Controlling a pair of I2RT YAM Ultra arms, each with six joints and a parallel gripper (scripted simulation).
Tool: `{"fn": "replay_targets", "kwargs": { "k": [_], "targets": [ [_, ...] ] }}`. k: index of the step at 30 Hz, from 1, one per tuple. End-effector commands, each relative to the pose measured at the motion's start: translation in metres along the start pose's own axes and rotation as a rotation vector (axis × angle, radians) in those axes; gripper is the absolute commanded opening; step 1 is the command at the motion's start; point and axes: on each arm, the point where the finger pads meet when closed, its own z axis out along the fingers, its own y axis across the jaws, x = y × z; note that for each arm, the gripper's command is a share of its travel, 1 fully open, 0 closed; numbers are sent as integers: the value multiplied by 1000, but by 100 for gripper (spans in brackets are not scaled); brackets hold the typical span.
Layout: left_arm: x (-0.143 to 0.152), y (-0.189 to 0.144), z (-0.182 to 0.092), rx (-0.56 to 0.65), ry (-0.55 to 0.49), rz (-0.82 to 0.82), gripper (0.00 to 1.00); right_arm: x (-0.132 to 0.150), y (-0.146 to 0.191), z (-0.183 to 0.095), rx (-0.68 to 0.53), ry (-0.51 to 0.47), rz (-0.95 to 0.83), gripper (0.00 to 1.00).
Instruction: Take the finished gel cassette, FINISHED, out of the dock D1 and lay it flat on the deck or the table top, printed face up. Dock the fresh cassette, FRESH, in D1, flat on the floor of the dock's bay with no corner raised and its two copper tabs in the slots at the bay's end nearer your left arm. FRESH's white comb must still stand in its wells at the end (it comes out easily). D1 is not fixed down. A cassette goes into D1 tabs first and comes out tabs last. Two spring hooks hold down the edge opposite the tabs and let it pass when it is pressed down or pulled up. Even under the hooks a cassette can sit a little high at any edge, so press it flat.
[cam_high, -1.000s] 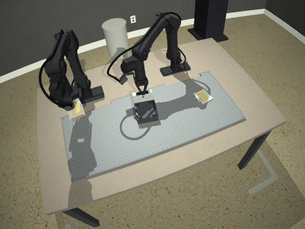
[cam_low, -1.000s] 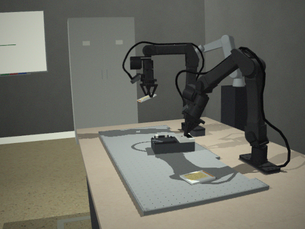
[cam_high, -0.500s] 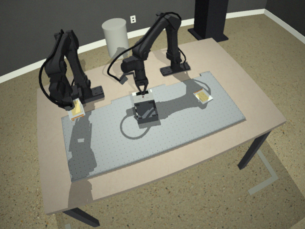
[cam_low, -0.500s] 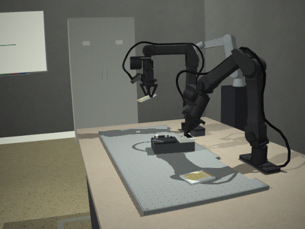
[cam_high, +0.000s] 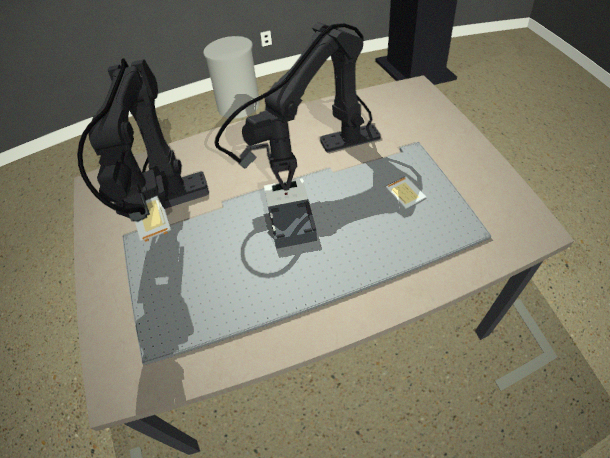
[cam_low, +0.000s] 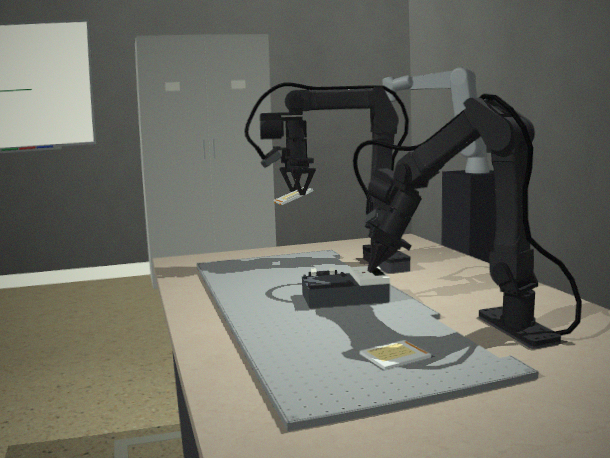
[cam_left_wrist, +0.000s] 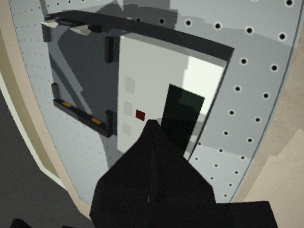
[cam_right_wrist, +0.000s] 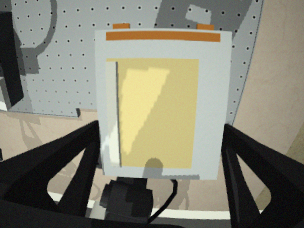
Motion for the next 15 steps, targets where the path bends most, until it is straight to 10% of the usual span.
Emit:
{"fn": "replay_targets", "kwargs": {
  "k": [1,15],
  "targets": [
    [-1,-14,3,40,-17,0,0,-1,0,-16,9,3,1,0],
    [2,-19,5,40,-17,0,0,-1,0,-16,9,3,1,0]
  ]
}}
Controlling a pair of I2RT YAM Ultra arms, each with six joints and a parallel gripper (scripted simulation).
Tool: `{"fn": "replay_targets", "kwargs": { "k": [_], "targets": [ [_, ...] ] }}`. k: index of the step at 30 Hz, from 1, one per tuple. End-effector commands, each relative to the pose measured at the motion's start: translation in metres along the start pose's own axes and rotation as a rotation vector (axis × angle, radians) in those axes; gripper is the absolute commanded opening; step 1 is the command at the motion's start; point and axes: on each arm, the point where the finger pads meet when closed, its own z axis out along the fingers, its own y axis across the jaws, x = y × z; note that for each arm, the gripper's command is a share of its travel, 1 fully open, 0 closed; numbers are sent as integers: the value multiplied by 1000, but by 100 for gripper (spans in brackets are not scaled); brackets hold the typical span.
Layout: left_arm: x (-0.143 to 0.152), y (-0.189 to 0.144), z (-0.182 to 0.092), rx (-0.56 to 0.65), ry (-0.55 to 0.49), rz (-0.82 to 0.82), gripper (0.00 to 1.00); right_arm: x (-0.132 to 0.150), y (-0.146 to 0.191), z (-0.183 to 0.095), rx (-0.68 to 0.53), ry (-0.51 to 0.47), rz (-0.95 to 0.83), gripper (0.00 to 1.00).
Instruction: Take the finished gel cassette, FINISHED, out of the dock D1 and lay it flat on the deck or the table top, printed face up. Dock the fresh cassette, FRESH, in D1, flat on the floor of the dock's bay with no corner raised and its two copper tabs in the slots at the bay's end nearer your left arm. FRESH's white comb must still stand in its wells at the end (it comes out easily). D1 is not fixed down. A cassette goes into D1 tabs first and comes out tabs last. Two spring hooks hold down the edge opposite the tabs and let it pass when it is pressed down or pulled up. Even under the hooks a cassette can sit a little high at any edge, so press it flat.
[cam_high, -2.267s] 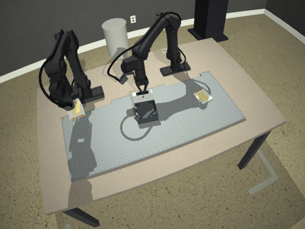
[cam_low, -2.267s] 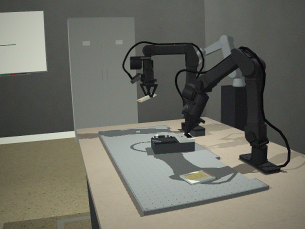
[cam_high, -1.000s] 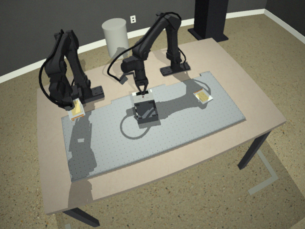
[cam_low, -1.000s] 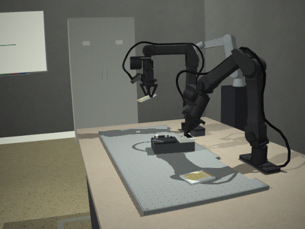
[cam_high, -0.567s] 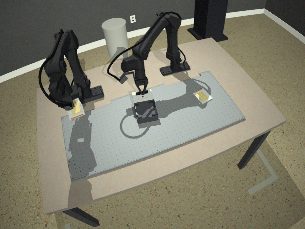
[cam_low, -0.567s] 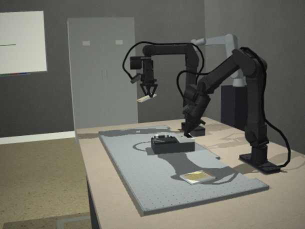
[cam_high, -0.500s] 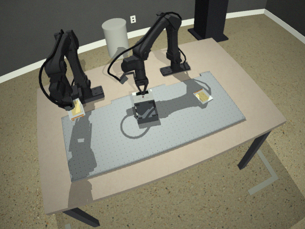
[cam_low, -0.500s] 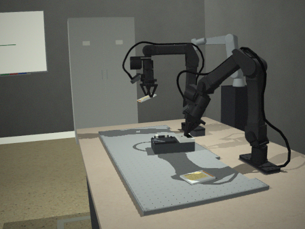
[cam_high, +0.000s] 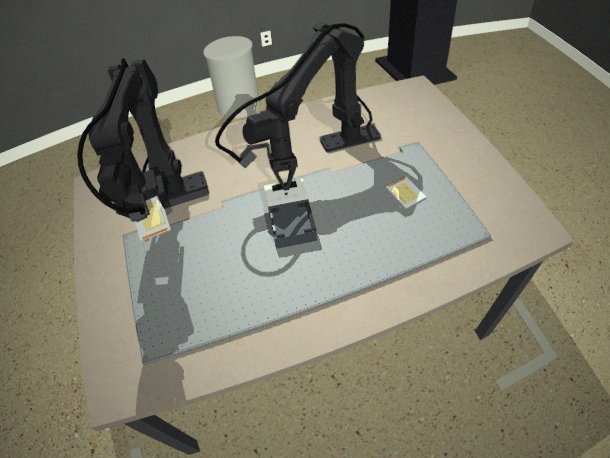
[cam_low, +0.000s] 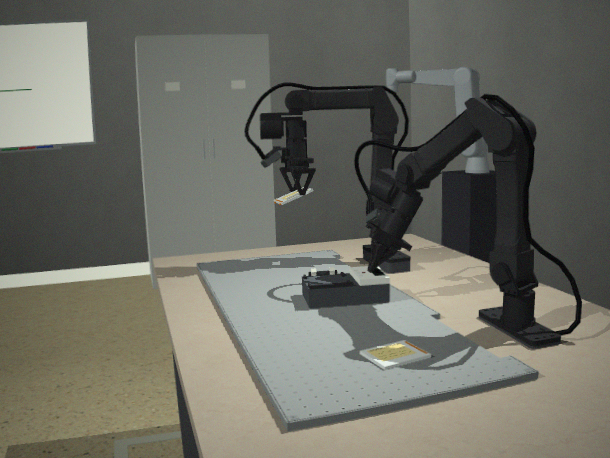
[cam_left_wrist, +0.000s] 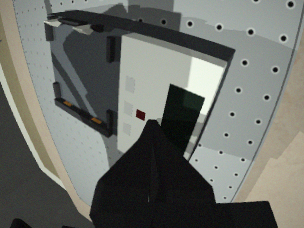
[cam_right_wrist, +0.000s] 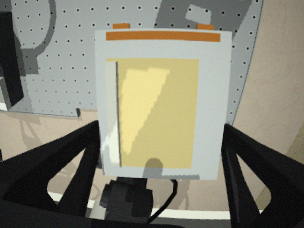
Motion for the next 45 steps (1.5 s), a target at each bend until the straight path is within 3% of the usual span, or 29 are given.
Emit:
{"fn": "replay_targets", "kwargs": {
  "k": [1,45],
  "targets": [
    [2,-20,5,58,-8,8,0,-1,0,-16,9,3,1,0],
    [10,-34,11,58,-8,8,0,-1,0,-16,9,3,1,0]
  ]
}}
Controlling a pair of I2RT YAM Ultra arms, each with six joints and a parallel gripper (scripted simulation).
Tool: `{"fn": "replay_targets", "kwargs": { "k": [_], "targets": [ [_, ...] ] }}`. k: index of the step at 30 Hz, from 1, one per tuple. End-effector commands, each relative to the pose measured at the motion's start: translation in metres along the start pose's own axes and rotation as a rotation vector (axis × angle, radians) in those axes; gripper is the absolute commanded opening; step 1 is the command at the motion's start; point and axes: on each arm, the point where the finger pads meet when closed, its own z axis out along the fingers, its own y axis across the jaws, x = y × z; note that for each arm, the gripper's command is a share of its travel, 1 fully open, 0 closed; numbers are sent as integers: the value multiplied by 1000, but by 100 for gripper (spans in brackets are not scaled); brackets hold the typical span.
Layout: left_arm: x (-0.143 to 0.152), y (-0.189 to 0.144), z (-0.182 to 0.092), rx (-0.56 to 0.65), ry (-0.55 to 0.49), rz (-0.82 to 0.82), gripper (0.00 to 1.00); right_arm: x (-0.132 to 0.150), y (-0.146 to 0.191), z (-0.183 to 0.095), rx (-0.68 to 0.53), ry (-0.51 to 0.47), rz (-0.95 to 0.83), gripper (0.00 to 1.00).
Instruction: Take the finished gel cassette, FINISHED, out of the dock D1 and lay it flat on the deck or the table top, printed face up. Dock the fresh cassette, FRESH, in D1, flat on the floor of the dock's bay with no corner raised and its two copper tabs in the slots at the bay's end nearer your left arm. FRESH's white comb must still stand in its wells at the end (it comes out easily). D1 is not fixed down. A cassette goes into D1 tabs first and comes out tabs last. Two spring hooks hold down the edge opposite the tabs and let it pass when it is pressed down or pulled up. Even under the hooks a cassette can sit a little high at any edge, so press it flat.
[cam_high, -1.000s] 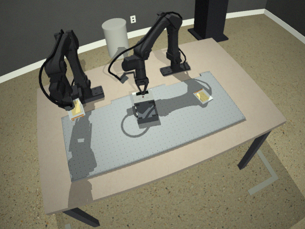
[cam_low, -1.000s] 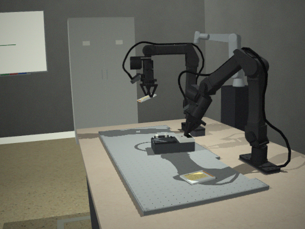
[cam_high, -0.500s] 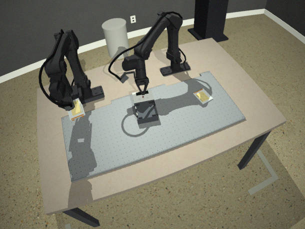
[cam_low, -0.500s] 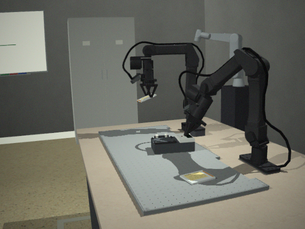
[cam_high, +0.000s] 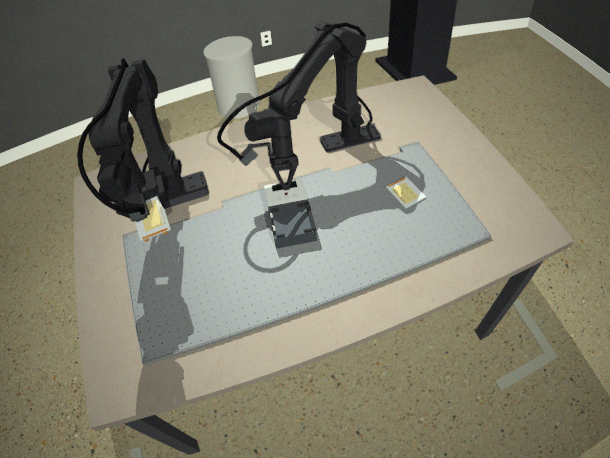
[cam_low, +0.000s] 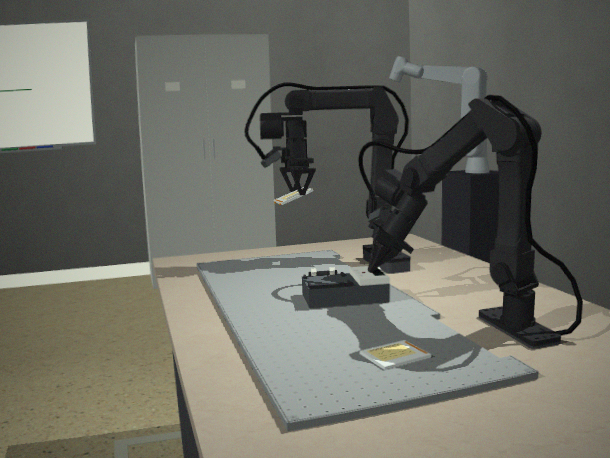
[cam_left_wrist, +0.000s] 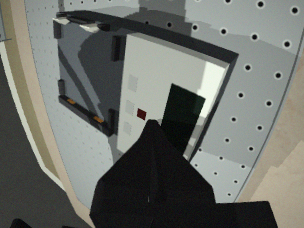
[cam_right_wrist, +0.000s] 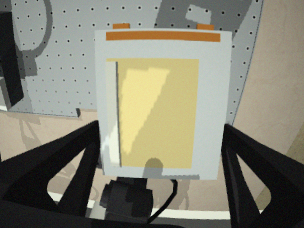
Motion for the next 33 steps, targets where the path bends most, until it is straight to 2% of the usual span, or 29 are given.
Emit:
{"fn": "replay_targets", "kwargs": {
  "k": [1,33],
  "targets": [
    [11,-34,9,113,23,33,0,-1,0,-16,9,3,1,0],
    [18,-46,13,113,23,33,0,-1,0,-16,9,3,1,0]
  ]
}}
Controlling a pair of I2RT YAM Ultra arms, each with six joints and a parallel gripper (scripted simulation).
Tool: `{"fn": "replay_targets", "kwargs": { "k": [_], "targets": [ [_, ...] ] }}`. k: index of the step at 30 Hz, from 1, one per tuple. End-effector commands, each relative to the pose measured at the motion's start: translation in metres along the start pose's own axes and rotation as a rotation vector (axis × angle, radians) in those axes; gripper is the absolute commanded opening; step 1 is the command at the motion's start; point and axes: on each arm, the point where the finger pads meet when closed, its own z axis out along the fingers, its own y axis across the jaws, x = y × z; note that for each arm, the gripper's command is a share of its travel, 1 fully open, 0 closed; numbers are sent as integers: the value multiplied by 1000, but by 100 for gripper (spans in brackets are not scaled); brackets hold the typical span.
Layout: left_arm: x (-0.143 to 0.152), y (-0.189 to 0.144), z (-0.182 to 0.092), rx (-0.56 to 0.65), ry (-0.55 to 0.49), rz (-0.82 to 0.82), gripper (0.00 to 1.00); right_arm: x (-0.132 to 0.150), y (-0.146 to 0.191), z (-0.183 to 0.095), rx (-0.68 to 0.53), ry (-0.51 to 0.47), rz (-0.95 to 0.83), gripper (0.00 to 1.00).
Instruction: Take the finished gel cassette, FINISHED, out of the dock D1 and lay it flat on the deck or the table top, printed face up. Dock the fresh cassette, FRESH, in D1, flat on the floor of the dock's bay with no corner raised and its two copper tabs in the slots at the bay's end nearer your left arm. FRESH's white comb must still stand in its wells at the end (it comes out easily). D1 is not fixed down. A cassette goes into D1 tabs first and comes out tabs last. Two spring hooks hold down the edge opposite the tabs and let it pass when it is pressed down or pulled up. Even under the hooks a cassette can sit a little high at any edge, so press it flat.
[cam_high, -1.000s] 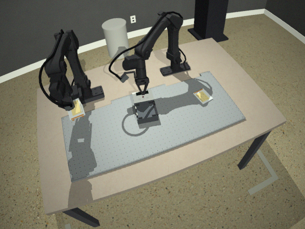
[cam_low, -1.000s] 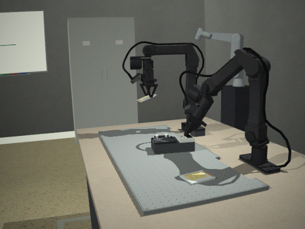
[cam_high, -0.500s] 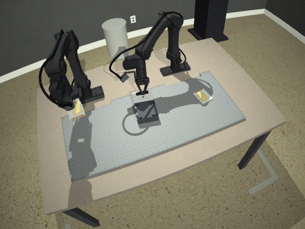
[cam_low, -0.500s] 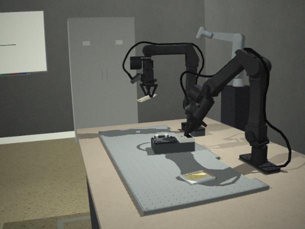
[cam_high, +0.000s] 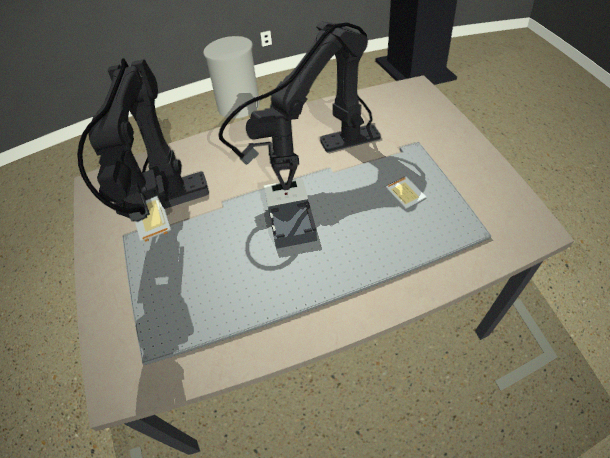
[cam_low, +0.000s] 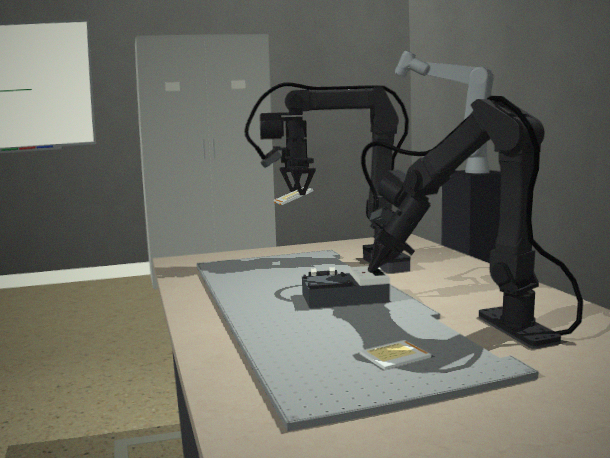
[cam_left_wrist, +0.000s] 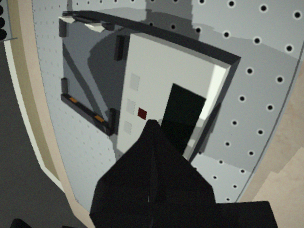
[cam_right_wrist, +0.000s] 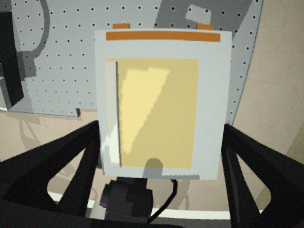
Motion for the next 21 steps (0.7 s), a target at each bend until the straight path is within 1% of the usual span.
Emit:
{"fn": "replay_targets", "kwargs": {
  "k": [1,21],
  "targets": [
    [18,-45,11,149,46,53,0,-1,0,-16,9,3,1,0],
    [22,-51,13,149,46,53,0,-1,0,-16,9,3,1,0]
  ]
}}
